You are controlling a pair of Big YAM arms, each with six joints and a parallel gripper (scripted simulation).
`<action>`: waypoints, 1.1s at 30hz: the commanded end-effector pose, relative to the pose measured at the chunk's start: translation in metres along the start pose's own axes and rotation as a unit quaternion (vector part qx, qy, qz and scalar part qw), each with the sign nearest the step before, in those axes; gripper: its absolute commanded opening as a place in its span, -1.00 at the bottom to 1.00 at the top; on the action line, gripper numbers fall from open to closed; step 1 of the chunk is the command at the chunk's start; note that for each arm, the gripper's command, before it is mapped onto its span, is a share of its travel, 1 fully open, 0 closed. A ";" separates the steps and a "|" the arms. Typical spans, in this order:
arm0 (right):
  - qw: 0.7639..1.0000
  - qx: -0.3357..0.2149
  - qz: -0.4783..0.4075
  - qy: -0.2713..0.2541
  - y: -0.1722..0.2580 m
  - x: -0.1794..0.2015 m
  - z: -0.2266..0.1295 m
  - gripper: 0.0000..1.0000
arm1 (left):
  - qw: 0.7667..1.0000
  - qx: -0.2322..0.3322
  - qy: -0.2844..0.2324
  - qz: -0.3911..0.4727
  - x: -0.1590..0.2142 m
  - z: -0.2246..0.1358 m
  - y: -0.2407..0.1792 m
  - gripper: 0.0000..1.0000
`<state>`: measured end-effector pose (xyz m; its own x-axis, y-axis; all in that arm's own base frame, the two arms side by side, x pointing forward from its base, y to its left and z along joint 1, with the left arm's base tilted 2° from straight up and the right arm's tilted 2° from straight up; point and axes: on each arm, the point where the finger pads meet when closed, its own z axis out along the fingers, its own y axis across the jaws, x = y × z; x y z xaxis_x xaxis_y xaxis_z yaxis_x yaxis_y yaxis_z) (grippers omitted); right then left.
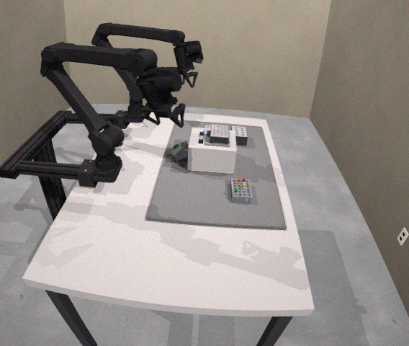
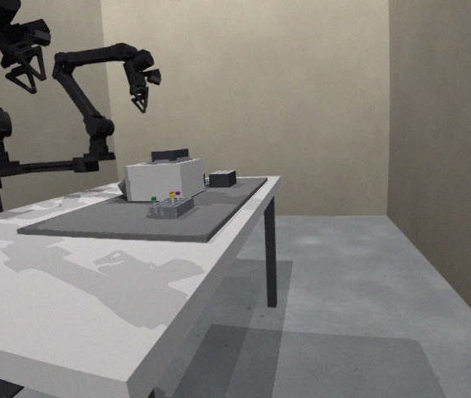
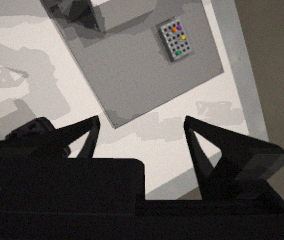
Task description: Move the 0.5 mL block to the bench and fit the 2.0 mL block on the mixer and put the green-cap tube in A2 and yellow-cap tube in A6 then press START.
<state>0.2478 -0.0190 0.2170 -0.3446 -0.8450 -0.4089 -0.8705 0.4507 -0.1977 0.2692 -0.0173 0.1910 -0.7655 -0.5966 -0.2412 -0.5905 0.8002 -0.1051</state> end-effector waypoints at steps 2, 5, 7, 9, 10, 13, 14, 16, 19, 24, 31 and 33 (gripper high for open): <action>1.000 0.005 -0.002 -0.002 -0.003 -0.002 -0.003 1.00 | 1.000 0.005 -0.006 0.000 -0.004 -0.004 -0.003 1.00; 1.000 0.005 -0.002 -0.002 -0.003 -0.002 -0.003 1.00 | 1.000 0.005 -0.006 0.000 -0.004 -0.004 -0.003 1.00; 1.000 0.005 -0.002 -0.002 -0.003 -0.002 -0.003 1.00 | 1.000 0.005 -0.006 0.000 -0.004 -0.004 -0.003 1.00; 1.000 0.005 -0.002 -0.002 -0.003 -0.002 -0.003 1.00 | 1.000 0.005 -0.006 0.000 -0.004 -0.004 -0.003 1.00; 1.000 0.005 -0.002 -0.002 -0.003 -0.002 -0.003 1.00 | 1.000 0.005 -0.006 0.000 -0.004 -0.004 -0.003 1.00; 1.000 0.005 -0.002 -0.002 -0.003 -0.002 -0.003 1.00 | 1.000 0.005 -0.006 0.000 -0.004 -0.004 -0.003 1.00; 1.000 0.005 -0.002 -0.002 -0.003 -0.002 -0.003 1.00 | 1.000 0.005 -0.006 0.000 -0.004 -0.004 -0.003 1.00; 1.000 0.005 -0.002 -0.002 -0.003 -0.002 -0.003 1.00 | 1.000 0.005 -0.006 0.000 -0.004 -0.004 -0.003 1.00; 1.000 -0.002 0.028 0.003 -0.003 0.004 0.010 1.00 | 1.000 -0.003 -0.008 -0.005 -0.009 -0.006 -0.002 1.00; 0.996 -0.014 0.086 0.030 -0.002 0.023 0.043 1.00 | 1.000 0.003 -0.008 -0.006 -0.009 -0.007 -0.004 1.00; 0.988 -0.005 0.144 0.059 -0.004 0.038 0.065 1.00 | 1.000 0.010 -0.012 -0.006 -0.009 -0.009 -0.005 1.00; 0.986 -0.004 0.153 0.063 -0.004 0.037 0.064 1.00 | 1.000 0.010 -0.012 -0.007 -0.009 -0.009 -0.006 1.00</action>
<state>0.2526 -0.0340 0.1441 -0.5845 -0.7422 -0.3279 -0.7662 0.6378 -0.0779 0.2691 -0.0168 0.1905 -0.7657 -0.5965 -0.2407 -0.5913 0.8000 -0.1015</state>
